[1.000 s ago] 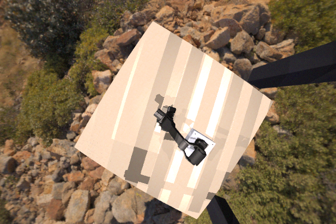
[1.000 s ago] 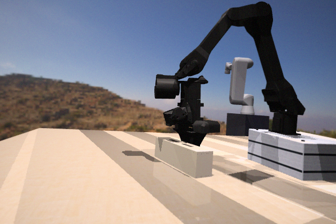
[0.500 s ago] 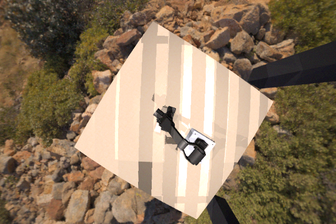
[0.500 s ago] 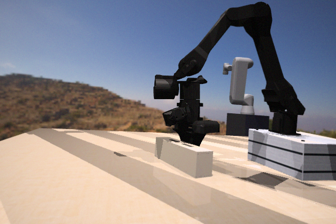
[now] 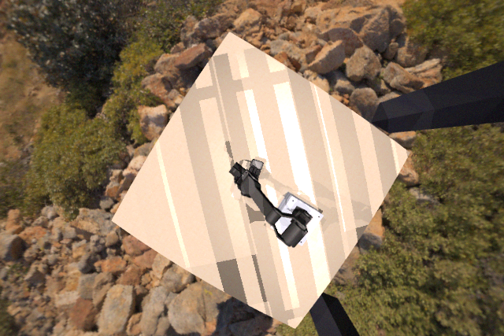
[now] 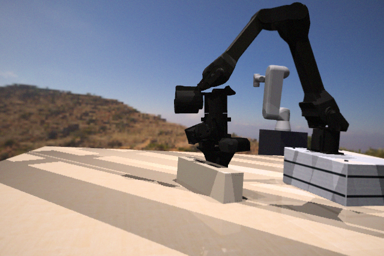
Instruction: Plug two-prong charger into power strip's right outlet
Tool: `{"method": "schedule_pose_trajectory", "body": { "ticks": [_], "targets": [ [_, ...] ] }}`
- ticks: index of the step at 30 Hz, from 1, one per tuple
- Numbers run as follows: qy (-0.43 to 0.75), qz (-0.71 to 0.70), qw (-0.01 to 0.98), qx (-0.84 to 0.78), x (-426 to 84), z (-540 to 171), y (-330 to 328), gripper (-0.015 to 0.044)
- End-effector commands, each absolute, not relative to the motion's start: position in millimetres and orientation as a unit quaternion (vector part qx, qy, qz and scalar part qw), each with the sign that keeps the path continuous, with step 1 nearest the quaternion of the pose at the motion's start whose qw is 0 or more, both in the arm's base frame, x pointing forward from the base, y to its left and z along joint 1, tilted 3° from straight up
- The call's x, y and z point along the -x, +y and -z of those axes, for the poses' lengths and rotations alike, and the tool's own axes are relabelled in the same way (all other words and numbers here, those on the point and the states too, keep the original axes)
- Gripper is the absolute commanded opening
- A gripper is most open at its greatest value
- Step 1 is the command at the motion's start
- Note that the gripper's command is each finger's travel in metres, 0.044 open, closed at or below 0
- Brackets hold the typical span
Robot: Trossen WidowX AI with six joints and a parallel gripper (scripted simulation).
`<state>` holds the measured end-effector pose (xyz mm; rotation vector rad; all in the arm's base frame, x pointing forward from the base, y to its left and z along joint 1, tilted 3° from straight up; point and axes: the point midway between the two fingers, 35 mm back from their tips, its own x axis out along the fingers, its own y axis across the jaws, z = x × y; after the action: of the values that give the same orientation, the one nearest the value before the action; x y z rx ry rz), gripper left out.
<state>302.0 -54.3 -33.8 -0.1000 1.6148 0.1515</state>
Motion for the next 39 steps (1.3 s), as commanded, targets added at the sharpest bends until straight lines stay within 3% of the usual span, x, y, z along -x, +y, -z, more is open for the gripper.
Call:
{"method": "schedule_pose_trajectory", "body": {
  "ticks": [1,39],
  "targets": [
    [0.713,-0.068,0.697,0.044,-312.7,33.9,-53.2,0.0000],
    [0.712,-0.068,0.697,0.044,-316.9,34.1,-52.5,0.0000]
  ]
}}
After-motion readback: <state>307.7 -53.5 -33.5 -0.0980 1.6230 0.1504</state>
